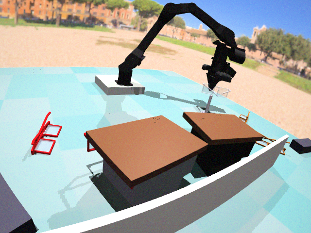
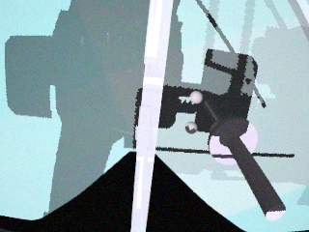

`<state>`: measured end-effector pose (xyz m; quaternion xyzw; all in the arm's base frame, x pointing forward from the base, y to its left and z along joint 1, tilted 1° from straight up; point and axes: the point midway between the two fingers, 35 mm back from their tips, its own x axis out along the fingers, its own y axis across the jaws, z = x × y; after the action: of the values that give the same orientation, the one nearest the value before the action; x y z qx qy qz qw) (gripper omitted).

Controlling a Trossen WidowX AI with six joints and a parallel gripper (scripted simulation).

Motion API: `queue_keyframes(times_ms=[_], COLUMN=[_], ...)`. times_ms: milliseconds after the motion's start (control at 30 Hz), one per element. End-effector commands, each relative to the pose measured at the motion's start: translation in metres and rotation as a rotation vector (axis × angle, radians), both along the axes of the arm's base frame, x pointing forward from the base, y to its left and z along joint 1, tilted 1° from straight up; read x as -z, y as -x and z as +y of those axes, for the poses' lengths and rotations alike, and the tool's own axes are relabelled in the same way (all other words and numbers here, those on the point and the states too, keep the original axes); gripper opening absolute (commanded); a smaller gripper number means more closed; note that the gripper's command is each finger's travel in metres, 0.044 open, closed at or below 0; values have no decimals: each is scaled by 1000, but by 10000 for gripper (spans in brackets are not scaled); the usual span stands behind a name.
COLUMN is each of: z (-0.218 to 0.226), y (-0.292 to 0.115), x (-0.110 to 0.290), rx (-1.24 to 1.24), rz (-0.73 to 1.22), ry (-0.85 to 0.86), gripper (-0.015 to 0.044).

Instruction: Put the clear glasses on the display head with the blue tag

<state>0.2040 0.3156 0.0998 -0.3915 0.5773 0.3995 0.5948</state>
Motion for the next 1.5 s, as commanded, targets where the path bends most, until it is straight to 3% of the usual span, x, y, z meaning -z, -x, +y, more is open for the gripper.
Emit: queue_keyframes(times_ms=[0, 300, 767, 1000, 1467], z=[-3, -7, -49, -49, -48], y=[1, 1, 2, 1, 1], x=[-30, -34, -32, -24, 28], rx=[-1, 42, 517, 523, 523], rz=[-11, -10, 3, 4, 4], ry=[-12, -13, -18, -19, -18], gripper=[0, 0, 0, 0, 0])
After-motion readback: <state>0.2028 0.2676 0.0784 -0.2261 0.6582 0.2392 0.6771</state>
